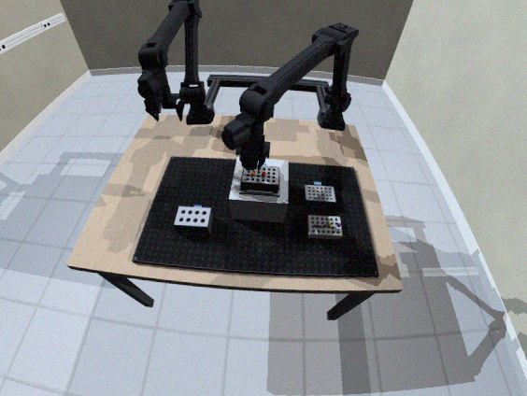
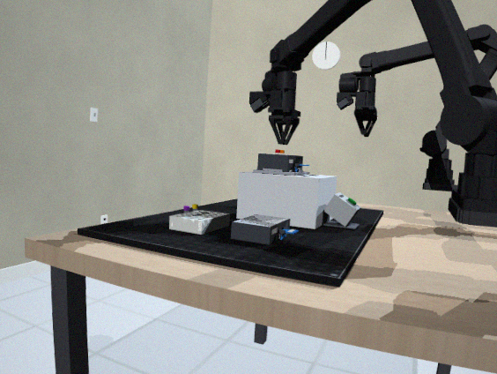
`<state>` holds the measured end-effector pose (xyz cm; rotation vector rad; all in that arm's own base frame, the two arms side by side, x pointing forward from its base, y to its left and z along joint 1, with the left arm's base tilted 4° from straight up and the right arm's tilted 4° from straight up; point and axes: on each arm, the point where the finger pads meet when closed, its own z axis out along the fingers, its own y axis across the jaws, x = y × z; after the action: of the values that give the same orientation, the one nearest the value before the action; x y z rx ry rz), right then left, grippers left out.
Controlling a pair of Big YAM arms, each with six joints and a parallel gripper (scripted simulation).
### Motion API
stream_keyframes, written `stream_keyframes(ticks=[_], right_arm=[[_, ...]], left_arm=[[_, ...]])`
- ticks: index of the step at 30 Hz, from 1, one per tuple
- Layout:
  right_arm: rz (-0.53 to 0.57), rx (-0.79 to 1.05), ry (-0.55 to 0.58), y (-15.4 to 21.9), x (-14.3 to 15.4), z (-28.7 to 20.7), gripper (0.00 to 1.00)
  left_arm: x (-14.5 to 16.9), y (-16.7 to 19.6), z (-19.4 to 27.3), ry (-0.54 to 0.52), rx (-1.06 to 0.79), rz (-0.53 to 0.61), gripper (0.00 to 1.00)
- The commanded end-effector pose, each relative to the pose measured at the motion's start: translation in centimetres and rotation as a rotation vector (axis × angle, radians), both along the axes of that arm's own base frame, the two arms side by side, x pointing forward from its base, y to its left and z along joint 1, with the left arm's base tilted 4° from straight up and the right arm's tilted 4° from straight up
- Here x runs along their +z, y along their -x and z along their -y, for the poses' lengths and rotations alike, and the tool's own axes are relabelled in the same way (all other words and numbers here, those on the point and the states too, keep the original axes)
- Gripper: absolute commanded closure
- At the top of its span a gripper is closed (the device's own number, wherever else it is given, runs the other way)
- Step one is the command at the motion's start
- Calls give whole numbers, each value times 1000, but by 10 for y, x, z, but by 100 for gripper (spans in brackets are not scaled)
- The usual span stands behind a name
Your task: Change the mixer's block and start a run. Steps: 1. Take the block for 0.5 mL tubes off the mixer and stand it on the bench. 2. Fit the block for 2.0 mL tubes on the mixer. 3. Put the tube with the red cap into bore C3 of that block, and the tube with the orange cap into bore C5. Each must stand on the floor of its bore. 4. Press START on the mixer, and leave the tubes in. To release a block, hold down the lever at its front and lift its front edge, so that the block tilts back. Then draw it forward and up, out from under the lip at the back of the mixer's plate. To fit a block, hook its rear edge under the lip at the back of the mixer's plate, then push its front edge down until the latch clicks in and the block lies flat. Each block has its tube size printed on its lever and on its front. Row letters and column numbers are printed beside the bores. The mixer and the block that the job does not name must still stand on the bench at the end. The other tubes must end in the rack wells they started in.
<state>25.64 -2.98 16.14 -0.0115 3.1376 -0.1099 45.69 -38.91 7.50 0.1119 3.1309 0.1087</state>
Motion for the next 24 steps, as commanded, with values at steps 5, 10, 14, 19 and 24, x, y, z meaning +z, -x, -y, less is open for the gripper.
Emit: stream_keyframes(ticks=[5, 10, 14, 19, 24], right_arm=[[73, 6, 7, -20, 23, -1, 0], [78, 6, 7, -22, 25, -1, 0], [81, 6, 7, -23, 27, -1, 0], [85, 6, 7, -24, 28, -1, 0], [89, 7, 7, -25, 30, -1, 0]], left_arm=[[29, -16, 7, 32, 20, 42, 64], [18, -11, 0, 5, 24, 11, 64], [3, -10, -2, -3, 26, 1, 64], [8, -12, -5, -10, 16, -8, 100], [28, -18, -1, 2, 7, 5, 100]])
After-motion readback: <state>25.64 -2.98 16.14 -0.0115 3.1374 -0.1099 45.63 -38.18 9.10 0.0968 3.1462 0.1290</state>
